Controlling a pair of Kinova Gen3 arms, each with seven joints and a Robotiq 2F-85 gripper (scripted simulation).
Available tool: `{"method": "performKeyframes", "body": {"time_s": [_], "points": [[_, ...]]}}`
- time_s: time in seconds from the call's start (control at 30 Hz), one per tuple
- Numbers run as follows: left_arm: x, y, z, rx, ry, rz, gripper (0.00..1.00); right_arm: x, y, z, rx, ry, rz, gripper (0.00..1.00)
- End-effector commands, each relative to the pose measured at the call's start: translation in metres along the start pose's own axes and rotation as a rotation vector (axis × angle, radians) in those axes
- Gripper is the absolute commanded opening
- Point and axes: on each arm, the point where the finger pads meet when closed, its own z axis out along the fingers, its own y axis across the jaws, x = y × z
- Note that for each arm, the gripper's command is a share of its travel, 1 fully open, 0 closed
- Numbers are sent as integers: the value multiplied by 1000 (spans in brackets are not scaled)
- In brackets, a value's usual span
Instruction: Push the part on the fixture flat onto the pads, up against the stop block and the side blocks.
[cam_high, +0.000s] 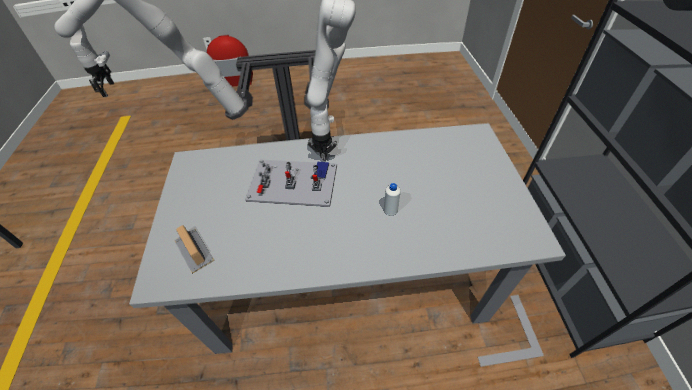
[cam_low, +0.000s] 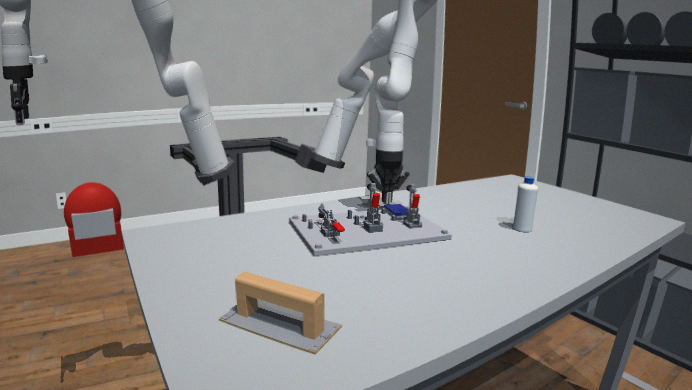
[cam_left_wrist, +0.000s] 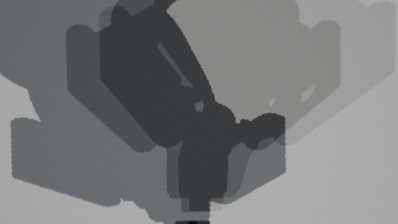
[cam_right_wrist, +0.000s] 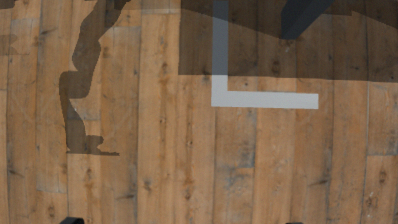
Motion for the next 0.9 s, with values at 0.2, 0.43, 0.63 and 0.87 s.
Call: {"method": "performKeyframes", "body": {"time_s": [0.2,0.43,0.63,0.87], "points": [[-4,0,0,0,-1,0,99,0,0,-1,-1,-2,0,1000],[-4,0,0,0,-1,0,99,0,0,-1,-1,-2,0,1000],[-4,0,0,0,-1,0,99,0,0,-1,-1,-2,0,1000],[-4,0,0,0,-1,0,99,0,0,-1,-1,-2,0,1000]]}}
